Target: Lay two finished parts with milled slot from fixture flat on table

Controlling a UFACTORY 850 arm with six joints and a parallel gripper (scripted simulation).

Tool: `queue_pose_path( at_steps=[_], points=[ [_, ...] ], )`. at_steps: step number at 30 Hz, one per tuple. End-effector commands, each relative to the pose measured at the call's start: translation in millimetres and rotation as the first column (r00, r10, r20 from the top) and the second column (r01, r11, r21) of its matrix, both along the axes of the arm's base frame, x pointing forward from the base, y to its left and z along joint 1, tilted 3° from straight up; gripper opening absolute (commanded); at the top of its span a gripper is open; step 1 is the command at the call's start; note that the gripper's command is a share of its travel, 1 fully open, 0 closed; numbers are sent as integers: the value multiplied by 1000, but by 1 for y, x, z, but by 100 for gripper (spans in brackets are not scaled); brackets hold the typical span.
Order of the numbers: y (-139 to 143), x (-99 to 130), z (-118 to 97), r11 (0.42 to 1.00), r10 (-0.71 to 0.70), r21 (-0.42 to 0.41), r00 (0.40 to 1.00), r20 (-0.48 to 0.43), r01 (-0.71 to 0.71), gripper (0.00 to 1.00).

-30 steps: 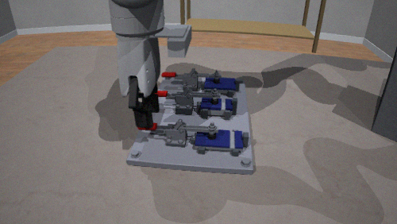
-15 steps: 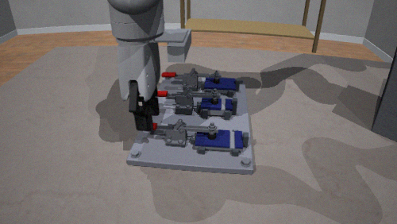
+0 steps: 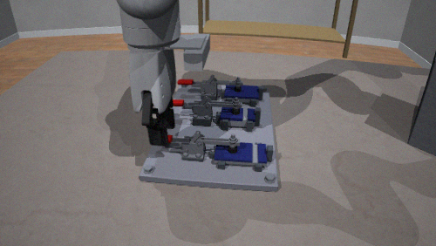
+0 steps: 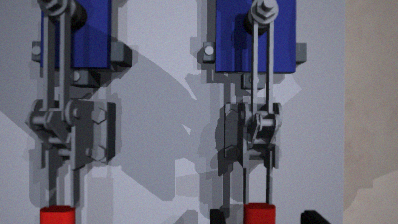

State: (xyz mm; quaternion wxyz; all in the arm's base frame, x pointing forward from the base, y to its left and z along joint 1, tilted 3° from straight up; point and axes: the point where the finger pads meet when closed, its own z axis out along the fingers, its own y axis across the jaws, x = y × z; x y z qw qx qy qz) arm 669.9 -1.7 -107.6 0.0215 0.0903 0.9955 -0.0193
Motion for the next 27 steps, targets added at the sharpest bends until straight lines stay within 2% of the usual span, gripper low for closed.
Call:
queue_pose_path(
  at_steps=[1, 10, 26, 27],
  points=[
    [0, 2, -7, 1000, 0, 0, 1000, 2, 0, 48],
    [-1, 3, -22, 1000, 0, 0, 1000, 2, 0, 48],
    [-1, 3, -23, 1000, 0, 0, 1000, 2, 0, 48],
    [-1, 3, -23, 1000, 0, 0, 1000, 2, 0, 0]
  ],
)
